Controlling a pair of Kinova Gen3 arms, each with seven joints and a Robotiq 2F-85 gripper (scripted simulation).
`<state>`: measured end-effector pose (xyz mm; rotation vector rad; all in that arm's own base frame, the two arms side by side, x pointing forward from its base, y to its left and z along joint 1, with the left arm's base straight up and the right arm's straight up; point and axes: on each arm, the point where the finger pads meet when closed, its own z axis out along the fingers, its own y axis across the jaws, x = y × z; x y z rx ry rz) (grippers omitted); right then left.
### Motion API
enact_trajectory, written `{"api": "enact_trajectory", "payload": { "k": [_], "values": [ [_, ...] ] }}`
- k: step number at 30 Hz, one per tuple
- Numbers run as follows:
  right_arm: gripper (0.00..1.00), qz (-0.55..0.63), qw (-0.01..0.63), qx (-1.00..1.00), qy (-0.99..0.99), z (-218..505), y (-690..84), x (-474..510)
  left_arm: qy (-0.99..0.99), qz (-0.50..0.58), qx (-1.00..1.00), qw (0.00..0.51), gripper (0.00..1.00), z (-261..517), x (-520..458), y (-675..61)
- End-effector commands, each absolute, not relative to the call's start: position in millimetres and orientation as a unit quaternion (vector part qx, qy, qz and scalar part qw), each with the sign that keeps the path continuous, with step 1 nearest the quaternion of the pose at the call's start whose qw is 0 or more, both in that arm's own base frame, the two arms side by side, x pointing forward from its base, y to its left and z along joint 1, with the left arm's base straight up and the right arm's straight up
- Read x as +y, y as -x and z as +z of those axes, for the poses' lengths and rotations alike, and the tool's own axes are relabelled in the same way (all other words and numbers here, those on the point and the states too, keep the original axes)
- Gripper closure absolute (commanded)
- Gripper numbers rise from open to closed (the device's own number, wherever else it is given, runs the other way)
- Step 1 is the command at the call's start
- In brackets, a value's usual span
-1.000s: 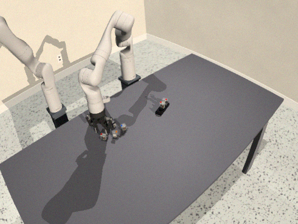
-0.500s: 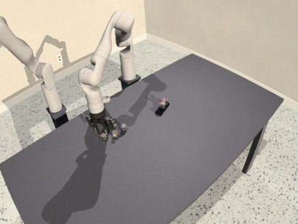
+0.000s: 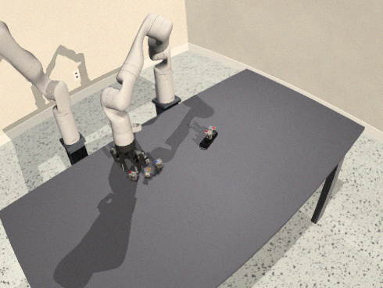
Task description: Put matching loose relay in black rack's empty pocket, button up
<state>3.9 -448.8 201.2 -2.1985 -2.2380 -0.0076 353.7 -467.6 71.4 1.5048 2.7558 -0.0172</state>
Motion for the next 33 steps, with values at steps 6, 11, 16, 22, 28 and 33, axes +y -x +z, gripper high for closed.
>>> {"api": "enact_trajectory", "payload": {
  "k": [6,11,16,22,28,33],
  "values": [
    [0.002,0.000,0.000,-0.708,0.706,200,-1,-450,-0.480,-0.004,0.877,0.005,0.424,72,-467,-359],
    [0.002,0.000,0.000,-0.708,0.706,200,-1,-450,-0.480,-0.004,0.877,0.004,0.424,71,-467,-359],
    [0.002,0.000,0.000,-0.708,0.706,200,-1,-450,-0.480,-0.003,0.877,0.004,0.424,69,-466,-358],
    [0.002,0.000,0.000,-0.708,0.706,200,-1,-450,-0.481,-0.003,0.877,0.003,0.424,65,-465,-357],
    [0.002,0.000,0.000,-0.708,0.706,200,-1,-450,-0.481,-0.003,0.877,0.002,0.424,60,-465,-357],
    [0.002,0.000,0.000,-0.708,0.706,200,-1,-450,-0.481,-0.003,0.877,0.001,0.424,53,-465,-356]
  ]
}}
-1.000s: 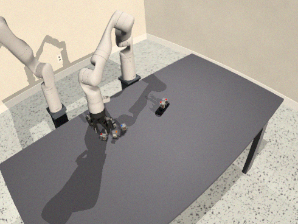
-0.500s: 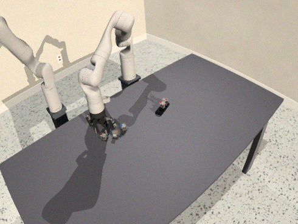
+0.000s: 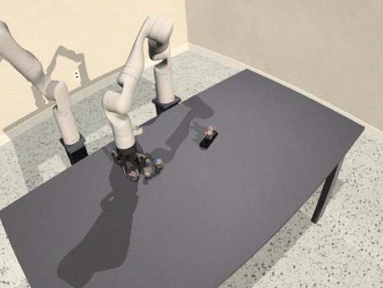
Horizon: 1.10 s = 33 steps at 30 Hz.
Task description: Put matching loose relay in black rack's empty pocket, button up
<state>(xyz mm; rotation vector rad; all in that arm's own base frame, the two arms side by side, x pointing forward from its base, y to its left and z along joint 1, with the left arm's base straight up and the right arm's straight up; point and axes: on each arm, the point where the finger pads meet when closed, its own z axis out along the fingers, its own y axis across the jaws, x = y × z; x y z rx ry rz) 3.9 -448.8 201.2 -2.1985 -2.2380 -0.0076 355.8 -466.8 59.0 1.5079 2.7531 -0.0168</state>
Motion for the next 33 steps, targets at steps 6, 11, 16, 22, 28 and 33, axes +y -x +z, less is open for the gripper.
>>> {"api": "enact_trajectory", "payload": {
  "k": [6,11,16,22,28,33],
  "values": [
    [0.002,0.000,0.000,-0.708,0.706,200,-1,-450,-0.481,-0.003,0.877,0.001,0.424,47,-465,-356],
    [0.002,0.000,0.000,-0.708,0.706,200,-1,-450,-0.481,-0.003,0.877,0.001,0.424,43,-465,-356],
    [0.002,0.000,0.000,-0.708,0.706,200,-1,-450,-0.481,-0.003,0.877,0.002,0.424,38,-465,-357],
    [0.002,0.000,0.000,-0.708,0.706,200,-1,-450,-0.480,-0.003,0.877,0.002,0.424,34,-465,-357],
    [0.002,0.000,0.000,-0.708,0.706,200,-1,-450,-0.480,-0.003,0.877,0.003,0.424,33,-465,-357],
    [0.002,0.000,0.000,-0.708,0.706,200,-1,-450,-0.480,-0.003,0.877,0.003,0.424,32,-466,-357]
  ]
}}
